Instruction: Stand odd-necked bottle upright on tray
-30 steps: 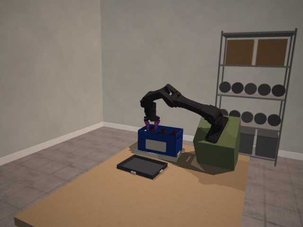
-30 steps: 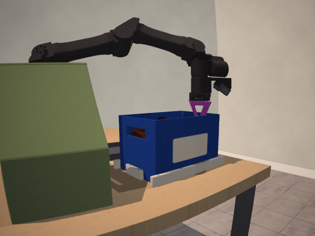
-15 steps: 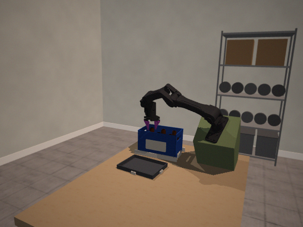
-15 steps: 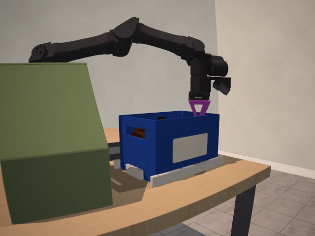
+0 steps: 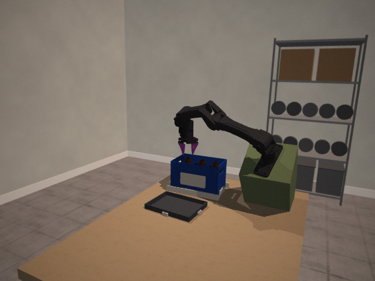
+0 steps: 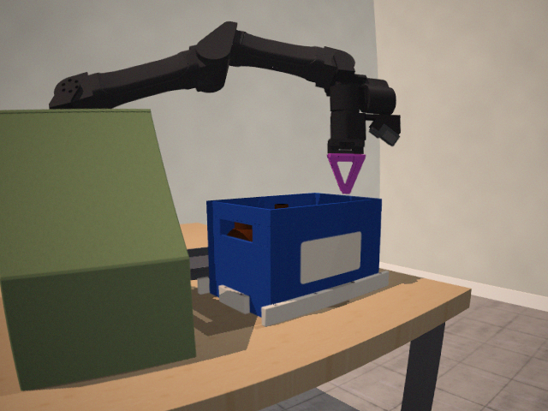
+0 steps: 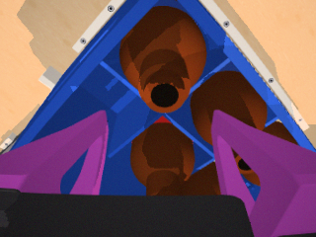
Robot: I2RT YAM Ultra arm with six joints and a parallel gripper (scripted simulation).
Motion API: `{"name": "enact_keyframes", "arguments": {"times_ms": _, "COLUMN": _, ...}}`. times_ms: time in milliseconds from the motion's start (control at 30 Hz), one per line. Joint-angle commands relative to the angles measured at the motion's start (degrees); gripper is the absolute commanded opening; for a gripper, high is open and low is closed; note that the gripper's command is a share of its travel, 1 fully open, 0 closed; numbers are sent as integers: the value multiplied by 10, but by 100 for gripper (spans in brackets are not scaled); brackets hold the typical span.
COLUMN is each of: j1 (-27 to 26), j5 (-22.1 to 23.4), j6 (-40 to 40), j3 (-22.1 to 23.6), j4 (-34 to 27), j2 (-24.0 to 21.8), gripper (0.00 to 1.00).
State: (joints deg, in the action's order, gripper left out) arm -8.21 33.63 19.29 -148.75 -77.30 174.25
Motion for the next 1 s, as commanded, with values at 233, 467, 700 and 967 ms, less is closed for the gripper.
{"name": "enact_keyframes", "arguments": {"times_ms": 233, "j1": -28, "j5": -7, "j6": -18, "j3": -61, "j4": -58, "j2": 4, "gripper": 61}}
{"name": "enact_keyframes", "arguments": {"times_ms": 467, "j1": -33, "j5": -8, "j6": -22, "j3": -81, "j4": -76, "j2": 7, "gripper": 61}}
{"name": "enact_keyframes", "arguments": {"times_ms": 700, "j1": -35, "j5": -8, "j6": -24, "j3": -91, "j4": -77, "j2": 7, "gripper": 61}}
{"name": "enact_keyframes", "arguments": {"times_ms": 967, "j1": -35, "j5": -8, "j6": -24, "j3": -97, "j4": -81, "j2": 10, "gripper": 61}}
